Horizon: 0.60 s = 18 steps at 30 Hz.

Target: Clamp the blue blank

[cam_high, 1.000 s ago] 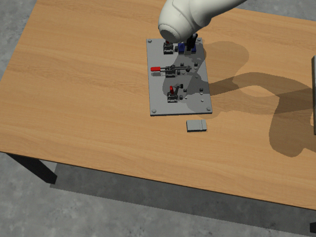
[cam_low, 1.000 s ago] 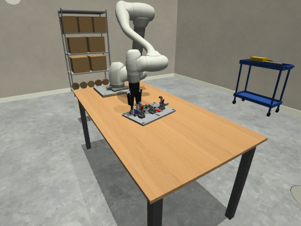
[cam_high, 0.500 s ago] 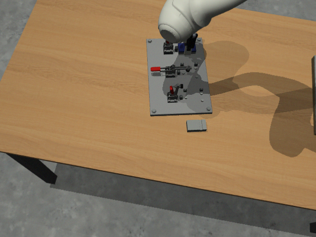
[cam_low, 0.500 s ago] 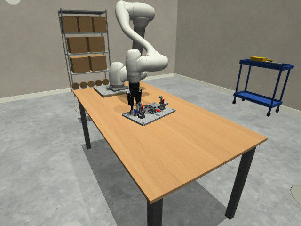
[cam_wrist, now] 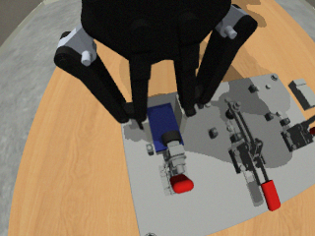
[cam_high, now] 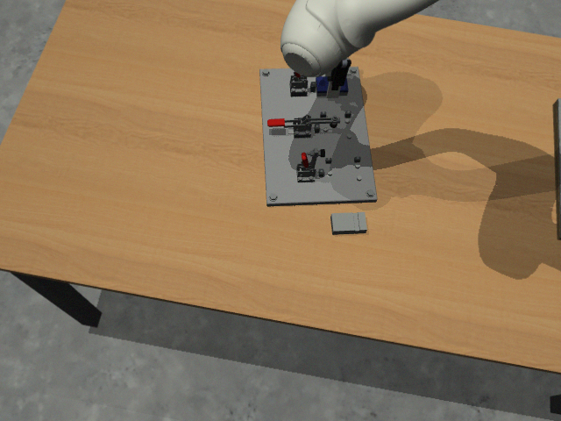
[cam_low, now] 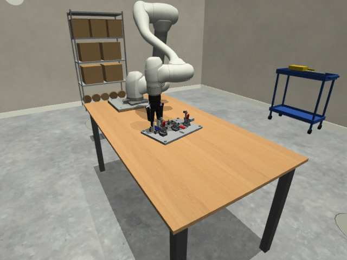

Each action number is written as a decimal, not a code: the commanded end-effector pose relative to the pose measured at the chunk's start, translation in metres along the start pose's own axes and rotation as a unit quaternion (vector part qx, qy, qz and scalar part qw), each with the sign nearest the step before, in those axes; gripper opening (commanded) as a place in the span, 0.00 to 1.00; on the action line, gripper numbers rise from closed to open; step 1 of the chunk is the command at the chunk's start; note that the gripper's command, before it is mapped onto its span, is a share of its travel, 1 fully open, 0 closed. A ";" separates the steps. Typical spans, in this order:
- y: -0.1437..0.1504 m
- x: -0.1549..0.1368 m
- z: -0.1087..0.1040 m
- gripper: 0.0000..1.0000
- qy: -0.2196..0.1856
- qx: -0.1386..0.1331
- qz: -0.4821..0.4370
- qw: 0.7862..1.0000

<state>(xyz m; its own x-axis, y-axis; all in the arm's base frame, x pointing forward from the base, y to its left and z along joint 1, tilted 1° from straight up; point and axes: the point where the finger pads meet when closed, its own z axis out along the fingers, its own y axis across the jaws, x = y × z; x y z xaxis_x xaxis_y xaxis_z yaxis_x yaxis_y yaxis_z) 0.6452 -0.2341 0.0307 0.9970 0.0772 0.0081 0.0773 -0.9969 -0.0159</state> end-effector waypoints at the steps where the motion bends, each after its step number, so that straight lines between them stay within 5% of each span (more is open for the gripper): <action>1: 0.000 -0.001 0.003 0.00 -0.001 0.003 0.002 1.000; 7: 0.000 -0.001 0.003 0.00 -0.001 0.003 0.002 1.000; 8: 0.000 -0.001 0.003 0.58 -0.001 0.003 0.002 1.000; 18: 0.000 -0.001 0.003 0.58 -0.001 0.003 0.002 1.000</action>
